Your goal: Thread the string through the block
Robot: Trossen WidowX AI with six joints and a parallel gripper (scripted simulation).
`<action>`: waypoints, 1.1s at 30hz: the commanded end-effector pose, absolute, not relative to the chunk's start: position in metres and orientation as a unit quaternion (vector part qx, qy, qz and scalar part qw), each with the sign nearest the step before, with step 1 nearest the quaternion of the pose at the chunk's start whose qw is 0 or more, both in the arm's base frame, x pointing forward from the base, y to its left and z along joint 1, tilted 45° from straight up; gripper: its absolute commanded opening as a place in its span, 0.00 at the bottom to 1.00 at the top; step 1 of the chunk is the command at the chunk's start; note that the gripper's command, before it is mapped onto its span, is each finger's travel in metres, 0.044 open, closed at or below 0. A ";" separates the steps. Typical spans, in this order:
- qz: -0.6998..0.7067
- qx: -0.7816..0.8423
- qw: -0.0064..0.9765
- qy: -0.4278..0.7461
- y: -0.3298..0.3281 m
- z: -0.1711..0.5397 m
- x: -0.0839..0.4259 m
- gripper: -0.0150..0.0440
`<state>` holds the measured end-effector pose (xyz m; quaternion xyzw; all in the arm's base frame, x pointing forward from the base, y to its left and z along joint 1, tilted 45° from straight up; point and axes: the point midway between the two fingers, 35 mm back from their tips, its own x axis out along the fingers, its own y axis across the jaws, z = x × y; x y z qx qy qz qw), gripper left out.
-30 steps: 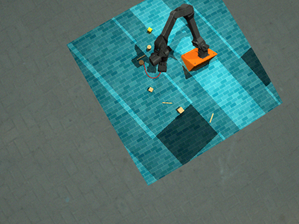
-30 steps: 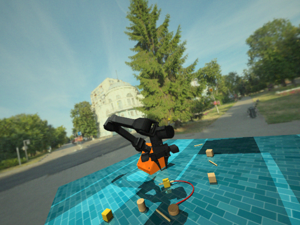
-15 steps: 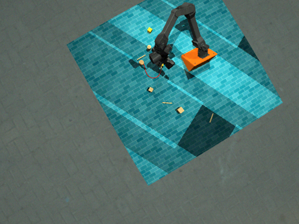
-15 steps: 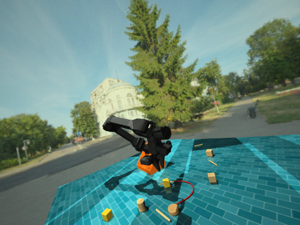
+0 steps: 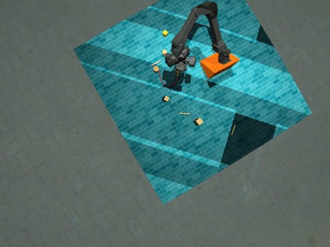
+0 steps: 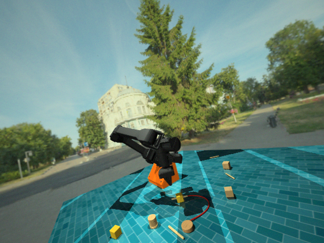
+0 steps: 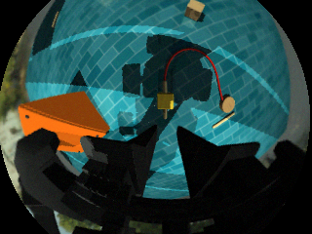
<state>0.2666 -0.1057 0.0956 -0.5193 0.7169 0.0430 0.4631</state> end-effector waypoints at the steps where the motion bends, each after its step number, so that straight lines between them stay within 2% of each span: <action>1: 0.067 -0.538 0.442 0.714 -0.107 0.098 0.265 0.46; 33: 0.068 -0.537 0.443 0.714 -0.137 0.067 0.266 0.46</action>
